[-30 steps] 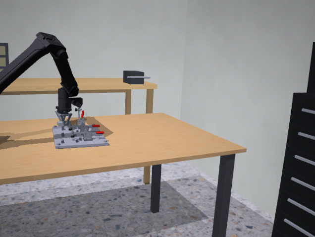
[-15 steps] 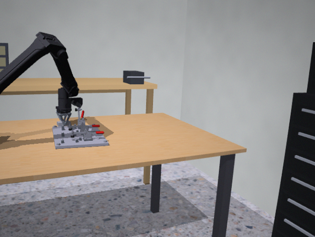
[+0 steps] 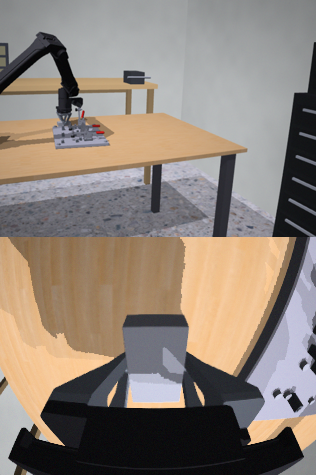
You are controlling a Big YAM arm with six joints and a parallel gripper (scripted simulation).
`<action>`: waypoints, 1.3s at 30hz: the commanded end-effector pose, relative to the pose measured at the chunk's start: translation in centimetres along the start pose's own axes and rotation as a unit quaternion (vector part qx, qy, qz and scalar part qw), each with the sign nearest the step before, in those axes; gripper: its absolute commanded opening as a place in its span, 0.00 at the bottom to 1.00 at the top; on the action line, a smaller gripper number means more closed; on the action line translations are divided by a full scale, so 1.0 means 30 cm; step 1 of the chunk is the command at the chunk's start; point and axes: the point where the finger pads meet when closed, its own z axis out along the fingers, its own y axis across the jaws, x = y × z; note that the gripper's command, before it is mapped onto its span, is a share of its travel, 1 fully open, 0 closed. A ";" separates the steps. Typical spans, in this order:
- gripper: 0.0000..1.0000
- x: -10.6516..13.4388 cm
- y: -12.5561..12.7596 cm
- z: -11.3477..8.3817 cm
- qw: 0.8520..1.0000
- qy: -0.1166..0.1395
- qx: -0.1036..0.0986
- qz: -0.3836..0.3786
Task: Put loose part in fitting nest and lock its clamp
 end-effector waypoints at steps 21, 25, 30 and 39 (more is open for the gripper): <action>0.00 -0.079 0.018 -0.119 0.999 -0.028 -0.014 0.016; 0.00 -0.078 0.018 -0.150 0.999 -0.028 -0.014 0.016; 0.00 -0.077 0.018 -0.181 0.999 -0.028 -0.015 0.016; 0.00 -0.073 0.018 -0.302 0.999 -0.029 -0.017 0.017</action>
